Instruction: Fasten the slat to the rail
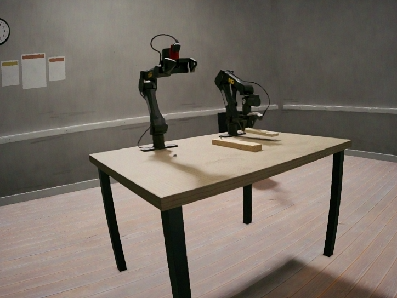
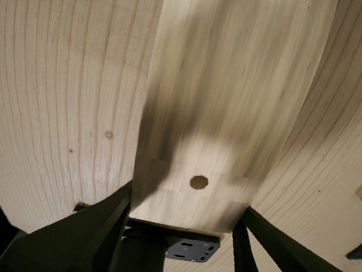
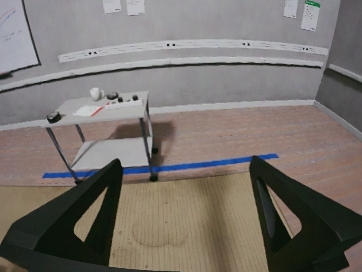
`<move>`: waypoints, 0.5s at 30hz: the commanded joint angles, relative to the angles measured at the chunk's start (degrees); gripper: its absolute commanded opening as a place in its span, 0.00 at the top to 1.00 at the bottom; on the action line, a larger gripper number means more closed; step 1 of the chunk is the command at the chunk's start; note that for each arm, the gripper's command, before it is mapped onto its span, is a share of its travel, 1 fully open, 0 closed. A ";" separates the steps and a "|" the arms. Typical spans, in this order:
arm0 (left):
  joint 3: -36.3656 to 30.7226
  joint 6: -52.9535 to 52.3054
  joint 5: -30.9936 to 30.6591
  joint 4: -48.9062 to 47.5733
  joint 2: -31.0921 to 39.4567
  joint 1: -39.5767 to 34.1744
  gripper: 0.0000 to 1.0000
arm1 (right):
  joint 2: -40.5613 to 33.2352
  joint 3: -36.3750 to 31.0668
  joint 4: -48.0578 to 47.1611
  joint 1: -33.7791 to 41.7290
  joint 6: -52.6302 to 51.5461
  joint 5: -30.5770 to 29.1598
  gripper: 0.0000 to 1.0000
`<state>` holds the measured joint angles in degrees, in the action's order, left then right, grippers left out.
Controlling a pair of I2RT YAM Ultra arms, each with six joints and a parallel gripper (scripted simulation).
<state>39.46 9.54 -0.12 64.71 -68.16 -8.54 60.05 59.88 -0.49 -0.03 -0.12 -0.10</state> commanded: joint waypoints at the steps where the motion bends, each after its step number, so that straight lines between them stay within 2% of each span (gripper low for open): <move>1: 3.22 -0.05 0.20 1.17 1.68 -0.14 0.28 | -0.18 0.41 0.21 0.03 0.12 0.10 0.00; 15: 6.15 -0.23 0.47 5.09 3.19 -0.49 0.28 | -0.18 0.41 0.21 0.03 0.12 0.10 0.00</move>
<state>42.72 9.54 -0.12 69.30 -66.59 -8.54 60.05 59.88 -0.49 -0.03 -0.12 -0.10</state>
